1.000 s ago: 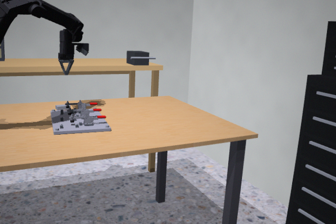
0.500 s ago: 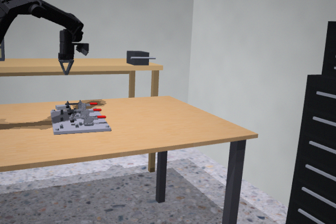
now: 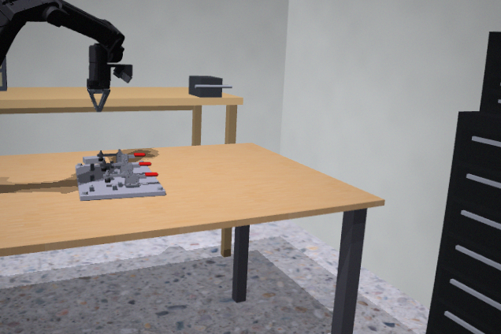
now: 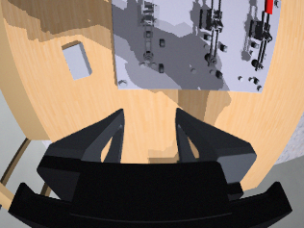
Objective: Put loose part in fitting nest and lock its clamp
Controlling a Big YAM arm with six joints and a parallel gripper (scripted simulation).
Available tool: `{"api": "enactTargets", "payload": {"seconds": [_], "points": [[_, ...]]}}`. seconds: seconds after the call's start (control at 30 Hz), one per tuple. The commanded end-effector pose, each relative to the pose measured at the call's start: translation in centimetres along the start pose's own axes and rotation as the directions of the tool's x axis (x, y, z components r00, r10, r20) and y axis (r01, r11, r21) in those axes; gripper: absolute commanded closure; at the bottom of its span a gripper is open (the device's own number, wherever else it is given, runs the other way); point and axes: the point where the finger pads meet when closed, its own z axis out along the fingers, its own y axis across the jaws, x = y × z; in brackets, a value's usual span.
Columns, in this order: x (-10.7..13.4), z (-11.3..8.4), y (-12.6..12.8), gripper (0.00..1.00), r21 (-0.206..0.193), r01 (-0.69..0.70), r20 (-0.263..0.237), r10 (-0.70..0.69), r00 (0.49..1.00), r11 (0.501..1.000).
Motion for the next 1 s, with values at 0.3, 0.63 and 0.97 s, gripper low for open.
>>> {"api": "enactTargets", "payload": {"seconds": [0.3,0.63,0.97], "points": [[-1.7,-2.1,0.7,0.55,-0.044,-0.041,0.045,0.043,0.998,0.998],[-1.8,-2.2,0.7,0.55,-0.046,-0.043,0.047,0.045,0.998,0.998],[-2.6,-0.7,0.3,0.55,-0.024,-0.028,0.016,0.028,0.999,0.999]]}}
